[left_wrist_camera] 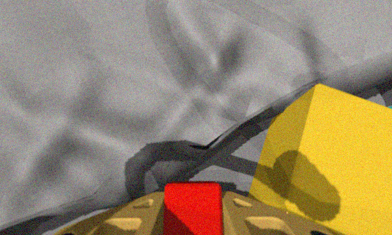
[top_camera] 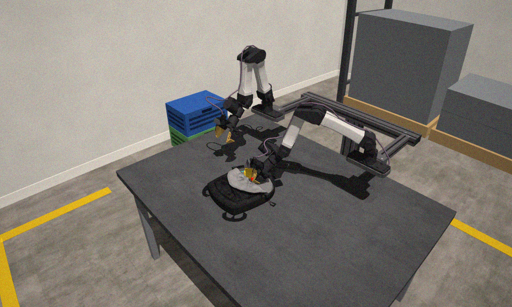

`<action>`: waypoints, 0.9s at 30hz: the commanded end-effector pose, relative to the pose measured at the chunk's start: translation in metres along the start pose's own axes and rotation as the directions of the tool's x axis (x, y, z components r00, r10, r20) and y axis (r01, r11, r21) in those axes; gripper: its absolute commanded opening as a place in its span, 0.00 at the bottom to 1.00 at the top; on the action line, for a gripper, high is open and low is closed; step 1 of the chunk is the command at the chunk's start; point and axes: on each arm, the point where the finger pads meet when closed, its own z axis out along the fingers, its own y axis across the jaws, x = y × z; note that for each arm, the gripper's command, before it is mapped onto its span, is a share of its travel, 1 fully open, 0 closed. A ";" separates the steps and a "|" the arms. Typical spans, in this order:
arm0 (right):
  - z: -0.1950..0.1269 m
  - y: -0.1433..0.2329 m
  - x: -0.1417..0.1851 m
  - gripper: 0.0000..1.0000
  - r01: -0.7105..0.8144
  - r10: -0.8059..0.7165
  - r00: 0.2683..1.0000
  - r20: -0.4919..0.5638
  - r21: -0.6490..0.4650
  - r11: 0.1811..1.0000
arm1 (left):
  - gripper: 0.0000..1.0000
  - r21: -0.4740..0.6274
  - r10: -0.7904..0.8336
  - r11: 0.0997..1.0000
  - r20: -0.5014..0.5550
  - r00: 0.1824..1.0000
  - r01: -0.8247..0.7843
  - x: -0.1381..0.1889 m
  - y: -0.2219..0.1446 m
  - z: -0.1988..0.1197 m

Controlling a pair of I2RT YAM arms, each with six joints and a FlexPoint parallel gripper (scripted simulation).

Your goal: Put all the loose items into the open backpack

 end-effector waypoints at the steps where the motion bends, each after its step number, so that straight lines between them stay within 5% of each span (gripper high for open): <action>1: -0.001 -0.002 -0.012 0.90 0.000 0.000 0.999 0.034 -0.002 1.000 | 0.23 0.009 -0.010 1.000 0.013 1.000 0.009 -0.007 -0.003 -0.002; 10: -0.001 -0.002 -0.012 0.90 0.000 0.000 0.999 0.034 -0.002 1.000 | 0.20 0.009 -0.010 1.000 0.013 1.000 0.009 -0.007 -0.003 -0.002; 11: -0.001 -0.002 -0.012 0.90 0.000 0.000 0.999 0.034 -0.002 1.000 | 0.27 0.009 -0.010 1.000 0.013 1.000 0.009 -0.007 -0.003 -0.002; 17: -0.001 -0.002 -0.012 0.90 0.000 0.000 0.999 0.034 -0.002 1.000 | 0.27 0.009 -0.010 1.000 0.013 1.000 0.009 -0.007 -0.003 -0.002; 18: -0.001 -0.002 -0.012 0.90 0.000 0.000 0.999 0.034 -0.002 1.000 | 0.34 0.007 -0.009 1.000 0.011 1.000 0.009 -0.007 -0.002 -0.002; 27: -0.001 -0.002 -0.012 0.90 0.000 0.000 0.999 0.034 -0.002 1.000 | 0.34 0.006 -0.017 1.000 0.018 1.000 0.017 -0.022 -0.002 -0.016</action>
